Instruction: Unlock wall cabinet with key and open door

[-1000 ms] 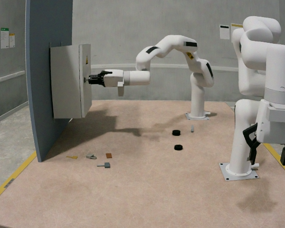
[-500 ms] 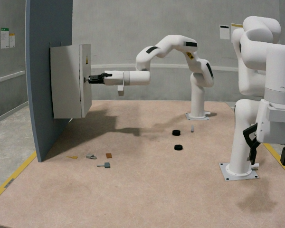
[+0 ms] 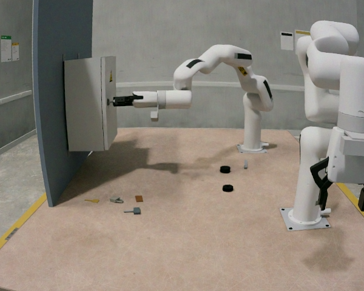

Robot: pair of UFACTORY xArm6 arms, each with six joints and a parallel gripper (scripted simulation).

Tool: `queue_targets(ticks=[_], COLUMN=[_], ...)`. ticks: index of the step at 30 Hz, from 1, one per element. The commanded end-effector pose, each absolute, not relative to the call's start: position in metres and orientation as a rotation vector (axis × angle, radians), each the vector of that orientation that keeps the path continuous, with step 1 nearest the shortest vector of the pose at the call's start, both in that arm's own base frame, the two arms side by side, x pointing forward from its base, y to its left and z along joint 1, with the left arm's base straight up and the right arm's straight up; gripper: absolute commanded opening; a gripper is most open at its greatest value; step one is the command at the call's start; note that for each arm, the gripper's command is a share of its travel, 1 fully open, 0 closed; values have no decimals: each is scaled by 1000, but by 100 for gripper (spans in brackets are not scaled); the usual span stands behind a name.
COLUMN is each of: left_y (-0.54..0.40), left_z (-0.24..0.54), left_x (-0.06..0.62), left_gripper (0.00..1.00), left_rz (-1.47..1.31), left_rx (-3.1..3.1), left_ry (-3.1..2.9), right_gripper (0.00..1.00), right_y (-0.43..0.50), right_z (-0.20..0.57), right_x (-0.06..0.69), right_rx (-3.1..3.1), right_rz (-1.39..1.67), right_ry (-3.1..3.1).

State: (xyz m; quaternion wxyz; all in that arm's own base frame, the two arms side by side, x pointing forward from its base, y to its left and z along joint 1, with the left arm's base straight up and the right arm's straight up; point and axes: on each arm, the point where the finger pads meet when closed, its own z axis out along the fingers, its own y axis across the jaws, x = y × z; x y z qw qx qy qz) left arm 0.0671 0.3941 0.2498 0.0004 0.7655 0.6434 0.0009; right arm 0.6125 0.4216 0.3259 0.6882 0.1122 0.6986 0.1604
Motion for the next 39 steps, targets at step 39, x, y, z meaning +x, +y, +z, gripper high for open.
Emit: queue_targets(ticks=[39], left_y=[395], left_z=[251], left_x=[67], left_gripper=[100], left_rz=[6], left_rx=[2406], left_ry=[2022], right_gripper=[0], right_y=[417], right_z=[327], right_x=[604], right_rx=[-140], right_rz=[33], right_ry=[1564])
